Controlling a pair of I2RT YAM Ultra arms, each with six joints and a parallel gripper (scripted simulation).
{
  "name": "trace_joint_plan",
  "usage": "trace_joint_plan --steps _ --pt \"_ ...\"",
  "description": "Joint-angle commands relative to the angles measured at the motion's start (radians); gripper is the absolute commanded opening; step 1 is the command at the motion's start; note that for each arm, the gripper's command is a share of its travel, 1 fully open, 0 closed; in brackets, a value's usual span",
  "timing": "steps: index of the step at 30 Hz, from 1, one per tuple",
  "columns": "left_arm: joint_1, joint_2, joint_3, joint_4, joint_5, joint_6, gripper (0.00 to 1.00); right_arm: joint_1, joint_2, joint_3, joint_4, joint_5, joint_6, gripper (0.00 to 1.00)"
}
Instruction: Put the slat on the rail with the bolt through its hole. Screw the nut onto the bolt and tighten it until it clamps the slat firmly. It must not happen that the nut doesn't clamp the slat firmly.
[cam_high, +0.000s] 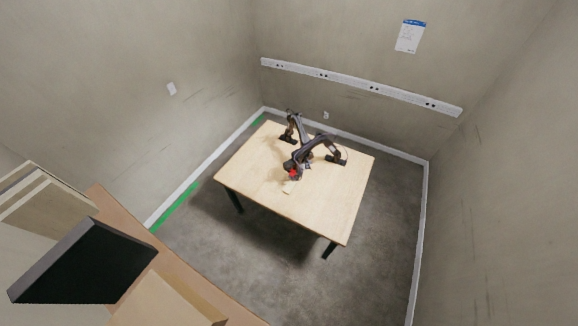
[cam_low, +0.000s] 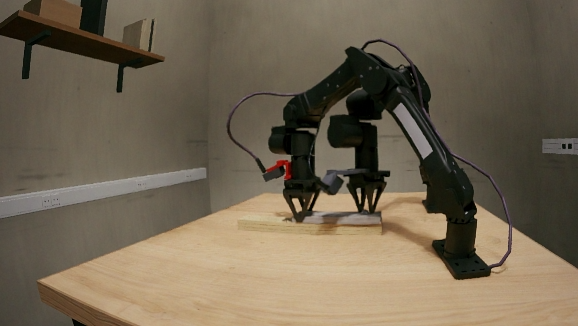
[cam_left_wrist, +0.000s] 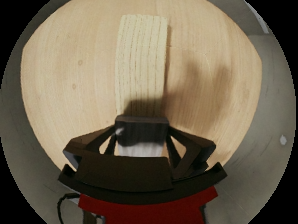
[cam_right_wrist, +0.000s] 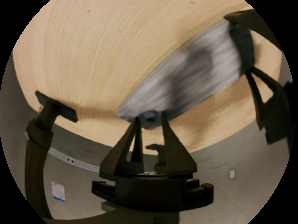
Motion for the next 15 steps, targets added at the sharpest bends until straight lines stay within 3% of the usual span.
trace_joint_plan --steps 1,9,11,15 --pt "0.0 -0.008 0.005 0.001 0.0 0.0 0.72 0.003 -0.01 0.026 -0.016 0.013 -0.251 0.34" --pt "0.0 -0.008 0.005 0.001 0.0 0.0 0.72 0.004 -0.009 0.031 -0.023 0.016 -0.632 0.34" --pt "0.0 -0.008 0.005 0.001 0.0 0.0 0.72 0.004 -0.009 0.031 -0.023 0.016 -0.632 0.34" --pt "0.0 -0.008 0.005 0.001 0.0 0.0 0.72 0.005 -0.008 0.034 -0.026 0.019 -0.891 0.34"
